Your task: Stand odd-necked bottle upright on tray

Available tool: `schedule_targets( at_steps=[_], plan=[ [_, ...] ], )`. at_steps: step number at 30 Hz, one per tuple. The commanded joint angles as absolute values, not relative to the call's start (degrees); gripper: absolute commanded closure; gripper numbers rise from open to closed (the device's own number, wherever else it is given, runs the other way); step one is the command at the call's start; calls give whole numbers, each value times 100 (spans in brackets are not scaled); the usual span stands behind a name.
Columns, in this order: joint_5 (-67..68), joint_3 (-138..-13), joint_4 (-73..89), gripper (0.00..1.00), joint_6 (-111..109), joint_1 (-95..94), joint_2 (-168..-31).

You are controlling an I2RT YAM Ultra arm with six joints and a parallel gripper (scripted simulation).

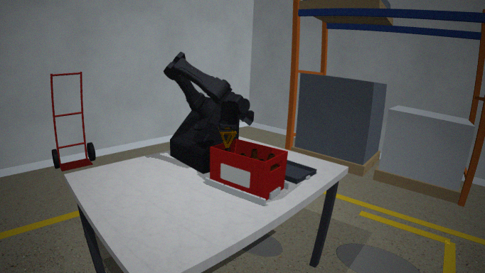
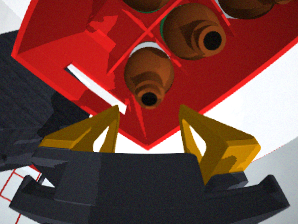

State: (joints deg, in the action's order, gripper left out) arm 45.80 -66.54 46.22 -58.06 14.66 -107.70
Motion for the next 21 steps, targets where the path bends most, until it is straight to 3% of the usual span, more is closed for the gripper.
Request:
schedule_targets(
  at_steps=[1,21],
  plan=[
    [4526,-6705,4601,39,-5783,1348,-10875],
    [4523,-6793,4613,39,-5771,1339,-10699]
  ],
)
